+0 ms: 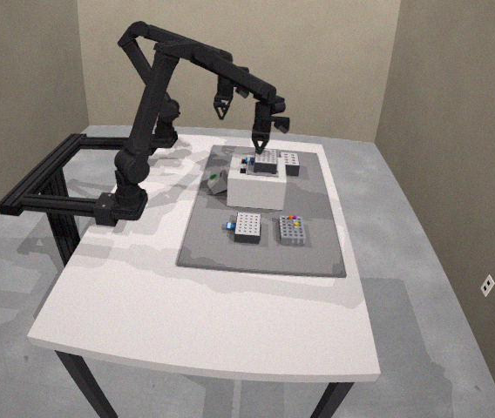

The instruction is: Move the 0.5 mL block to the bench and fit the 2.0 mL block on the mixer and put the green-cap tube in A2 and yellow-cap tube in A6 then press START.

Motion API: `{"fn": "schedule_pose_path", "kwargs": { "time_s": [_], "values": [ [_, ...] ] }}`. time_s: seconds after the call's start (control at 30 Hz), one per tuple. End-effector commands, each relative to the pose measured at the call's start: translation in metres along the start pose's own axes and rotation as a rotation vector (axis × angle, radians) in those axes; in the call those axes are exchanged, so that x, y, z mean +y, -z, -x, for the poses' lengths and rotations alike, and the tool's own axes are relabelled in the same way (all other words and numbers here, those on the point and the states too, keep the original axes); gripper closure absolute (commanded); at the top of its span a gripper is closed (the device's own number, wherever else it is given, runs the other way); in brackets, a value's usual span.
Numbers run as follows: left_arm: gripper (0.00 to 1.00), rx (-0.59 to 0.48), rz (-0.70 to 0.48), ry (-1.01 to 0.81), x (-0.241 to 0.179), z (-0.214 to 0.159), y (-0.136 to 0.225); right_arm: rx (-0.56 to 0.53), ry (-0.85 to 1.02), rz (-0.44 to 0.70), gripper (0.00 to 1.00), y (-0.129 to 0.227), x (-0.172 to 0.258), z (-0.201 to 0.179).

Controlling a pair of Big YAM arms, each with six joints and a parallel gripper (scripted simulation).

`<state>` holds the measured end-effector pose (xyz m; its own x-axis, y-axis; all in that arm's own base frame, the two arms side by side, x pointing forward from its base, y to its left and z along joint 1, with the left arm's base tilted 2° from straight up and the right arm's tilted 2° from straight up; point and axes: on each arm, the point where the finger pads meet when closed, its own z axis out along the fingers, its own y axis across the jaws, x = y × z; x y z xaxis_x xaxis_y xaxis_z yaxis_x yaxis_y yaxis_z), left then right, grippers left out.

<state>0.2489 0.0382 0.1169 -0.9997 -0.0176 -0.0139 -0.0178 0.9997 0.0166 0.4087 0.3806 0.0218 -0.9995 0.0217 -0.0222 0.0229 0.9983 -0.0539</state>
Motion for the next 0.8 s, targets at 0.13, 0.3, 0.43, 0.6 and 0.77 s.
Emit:
{"fn": "schedule_pose_path", "kwargs": {
  "time_s": [0.13,0.3,0.43,0.6,0.77],
  "values": [
    [0.0,-0.068,0.005,0.004,0.002,0.027,0.025,0.013,0.004,-0.016,0.64,-0.021,-0.003,0.004],
    [0.0,-0.074,0.006,0.004,0.002,0.029,0.027,0.013,0.004,-0.016,0.64,-0.021,-0.003,0.004],
    [0.0,-0.076,0.006,0.004,0.002,0.03,0.027,0.013,0.004,-0.016,0.64,-0.021,-0.003,0.004],
    [0.0,-0.062,0.005,0.004,0.002,0.025,0.022,0.013,0.004,-0.016,0.64,-0.021,-0.003,0.004],
    [0.0,-0.043,0.002,0.004,0.001,0.018,0.015,0.013,0.004,-0.016,0.64,-0.021,-0.003,0.004]
  ]
}}
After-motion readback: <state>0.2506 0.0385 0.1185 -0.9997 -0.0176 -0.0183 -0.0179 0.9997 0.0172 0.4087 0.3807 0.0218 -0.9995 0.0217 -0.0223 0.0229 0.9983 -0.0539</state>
